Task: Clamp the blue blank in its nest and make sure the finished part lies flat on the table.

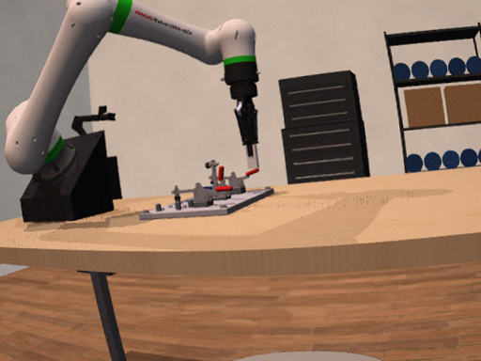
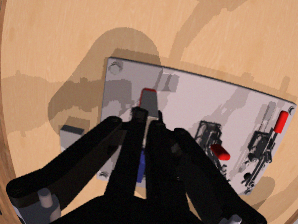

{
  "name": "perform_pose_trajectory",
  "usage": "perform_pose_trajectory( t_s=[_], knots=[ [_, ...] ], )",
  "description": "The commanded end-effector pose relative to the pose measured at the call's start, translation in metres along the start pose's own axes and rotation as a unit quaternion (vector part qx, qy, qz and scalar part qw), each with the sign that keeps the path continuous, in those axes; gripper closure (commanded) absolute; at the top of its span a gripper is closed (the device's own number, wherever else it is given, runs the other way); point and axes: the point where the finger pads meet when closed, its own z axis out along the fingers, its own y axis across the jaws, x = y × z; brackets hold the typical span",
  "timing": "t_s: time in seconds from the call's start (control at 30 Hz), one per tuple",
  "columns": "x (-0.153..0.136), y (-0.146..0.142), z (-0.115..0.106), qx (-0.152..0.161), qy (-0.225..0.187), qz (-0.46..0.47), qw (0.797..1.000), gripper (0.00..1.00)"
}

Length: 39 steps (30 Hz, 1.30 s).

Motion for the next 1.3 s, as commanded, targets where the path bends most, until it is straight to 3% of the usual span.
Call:
perform_pose_trajectory(
  t_s=[0.0, 1.27],
  knots=[
    [0.0001, -0.0001, 0.001, 0.0, 0.0, 0.0, 1.0, 1.0],
    [0.0001, -0.0001, 0.0052, 0.0, 0.0, 0.0, 1.0, 1.0]
  ],
)
